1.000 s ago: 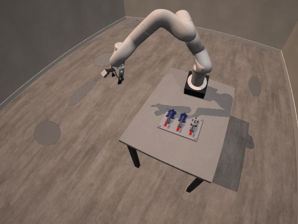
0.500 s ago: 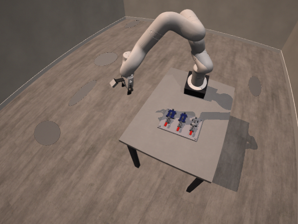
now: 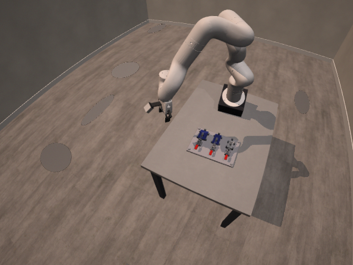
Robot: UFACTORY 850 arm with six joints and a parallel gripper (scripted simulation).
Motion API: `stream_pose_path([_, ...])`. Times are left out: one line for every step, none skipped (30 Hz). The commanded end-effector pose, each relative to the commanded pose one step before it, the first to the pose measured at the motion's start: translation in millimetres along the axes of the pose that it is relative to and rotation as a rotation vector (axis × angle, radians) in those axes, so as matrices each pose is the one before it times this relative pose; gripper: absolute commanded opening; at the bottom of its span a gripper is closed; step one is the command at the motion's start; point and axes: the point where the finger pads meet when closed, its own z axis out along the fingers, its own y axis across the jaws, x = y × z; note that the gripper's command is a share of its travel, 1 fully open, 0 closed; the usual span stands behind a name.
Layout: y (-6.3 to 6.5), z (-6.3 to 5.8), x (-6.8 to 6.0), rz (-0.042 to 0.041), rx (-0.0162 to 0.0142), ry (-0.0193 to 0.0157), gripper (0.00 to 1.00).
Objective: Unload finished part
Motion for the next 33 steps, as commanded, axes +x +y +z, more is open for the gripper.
stream_pose_path([-27.49,4.18,-20.7,0.03342,0.01088,-0.01538,1.0])
stream_pose_path([0.0,0.0,0.0,0.0,0.0,0.0,1.0])
stream_pose_path([-15.88,3.58,-16.32,0.02164,0.00976,-0.01373,1.0])
stream_pose_path([-3.84,0.96,-4.37,0.00555,0.00234,-0.00361,1.0])
stream_pose_path([-4.03,1.04,-4.76,0.00596,0.00244,-0.00391,1.0])
stream_pose_path([-4.75,1.26,-5.83,0.00721,0.00285,-0.00477,1.0])
stream_pose_path([-4.9,1.34,-6.32,0.00768,0.00291,-0.00514,1.0])
stream_pose_path([-4.73,1.35,-6.41,0.00767,0.00277,-0.00519,1.0])
stream_pose_path([-4.51,1.34,-6.45,0.00759,0.00261,-0.00519,1.0])
stream_pose_path([-4.34,1.35,-6.53,0.00757,0.00247,-0.00522,1.0])
stream_pose_path([-4.18,1.36,-6.63,0.00759,0.00234,-0.00527,1.0])
stream_pose_path([-4.01,1.37,-6.73,0.0076,0.00221,-0.00532,1.0])
stream_pose_path([-3.84,1.38,-6.82,0.00762,0.00208,-0.00537,1.0])
stream_pose_path([-3.67,1.39,-6.91,0.00763,0.00195,-0.00541,1.0])
stream_pose_path([-3.5,1.4,-7.0,0.00764,0.00181,-0.00545,1.0])
stream_pose_path([-3.32,1.41,-7.08,0.00766,0.00167,-0.00549,1.0])
stream_pose_path([-3.14,1.42,-7.16,0.00767,0.00153,-0.00552,1.0])
stream_pose_path([0.0,0.0,0.0,0.0,0.0,0.0,1.0])
stream_pose_path([0.0,0.0,0.0,0.0,0.0,0.0,1.0])
stream_pose_path([-4.45,2.16,-11.04,0.01171,0.00207,-0.00848,1.0])
stream_pose_path([-2.79,1.51,-7.68,0.00806,0.00123,-0.00586,1.0])
stream_pose_path([-1.59,0.93,-4.7,0.00491,0.00067,-0.00357,1.0])
stream_pose_path([-0.75,0.46,-2.32,0.00241,0.00031,-0.00176,1.0])
stream_pose_path([-0.24,0.15,-0.75,0.00078,0.0001,-0.00057,1.0])
stream_pose_path([-0.03,0.02,-0.1,0.0001,0.00001,-0.00007,1.0])
stream_pose_path([0.0,0.0,0.0,0.0,0.0,0.0,1.0])
stream_pose_path([0.0,0.0,0.0,0.0,0.0,0.0,1.0])
stream_pose_path([0.0,0.0,0.0,0.0,0.0,0.0,1.0])
stream_pose_path([0.0,0.0,0.0,0.0,0.0,0.0,1.0])
stream_pose_path([0.0,0.0,0.0,0.0,0.0,0.0,1.0])
stream_pose_path([0.0,0.0,0.0,0.0,0.0,0.0,1.0])
stream_pose_path([0.0,0.0,0.0,0.0,0.0,0.0,1.0])
stream_pose_path([0.0,0.0,0.0,0.0,0.0,0.0,1.0])
